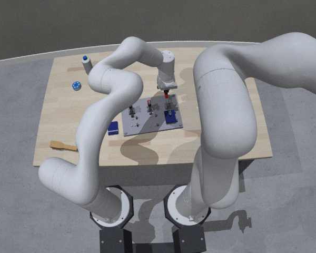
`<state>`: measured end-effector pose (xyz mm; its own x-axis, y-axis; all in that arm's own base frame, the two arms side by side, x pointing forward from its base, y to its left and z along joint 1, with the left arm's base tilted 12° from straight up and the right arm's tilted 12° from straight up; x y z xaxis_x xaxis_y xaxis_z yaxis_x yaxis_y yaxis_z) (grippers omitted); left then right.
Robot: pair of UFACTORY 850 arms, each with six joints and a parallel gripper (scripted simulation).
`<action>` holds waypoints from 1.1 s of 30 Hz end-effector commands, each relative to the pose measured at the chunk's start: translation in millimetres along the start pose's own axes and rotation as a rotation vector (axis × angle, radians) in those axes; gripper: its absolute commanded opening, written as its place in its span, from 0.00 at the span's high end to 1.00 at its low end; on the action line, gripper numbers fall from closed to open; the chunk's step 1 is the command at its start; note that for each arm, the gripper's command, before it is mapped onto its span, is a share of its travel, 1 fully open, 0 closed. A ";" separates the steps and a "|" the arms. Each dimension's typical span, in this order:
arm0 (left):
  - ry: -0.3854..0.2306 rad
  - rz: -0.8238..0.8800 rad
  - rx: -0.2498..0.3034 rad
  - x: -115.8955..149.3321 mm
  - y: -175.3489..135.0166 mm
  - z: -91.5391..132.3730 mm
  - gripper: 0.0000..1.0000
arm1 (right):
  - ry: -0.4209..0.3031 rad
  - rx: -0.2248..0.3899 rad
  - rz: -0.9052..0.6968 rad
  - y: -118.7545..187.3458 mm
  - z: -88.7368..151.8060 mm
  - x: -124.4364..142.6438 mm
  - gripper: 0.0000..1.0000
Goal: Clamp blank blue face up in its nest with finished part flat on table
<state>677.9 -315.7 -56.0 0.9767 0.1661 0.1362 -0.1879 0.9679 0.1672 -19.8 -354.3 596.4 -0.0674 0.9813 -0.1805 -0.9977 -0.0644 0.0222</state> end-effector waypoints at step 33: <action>-0.002 0.000 -0.002 1.1 -0.7 5.8 1.00 | 0.002 0.000 0.000 0.0 0.9 -0.3 0.00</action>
<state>677.5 -316.5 -51.9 0.9767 0.1661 0.1362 -0.1879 0.9679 0.1671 -19.8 -354.3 596.4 -0.0674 0.9813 -0.1805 -0.9977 -0.0644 0.0222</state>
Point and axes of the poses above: on each arm, the point where the finger pads meet when closed, its own z axis back along the fingers, its own y axis across the jaws, x = y × z, the point moved 6 cm from there along z, back along the fingers, and after that the axes turned 7 degrees about z, right-handed, at the moved point
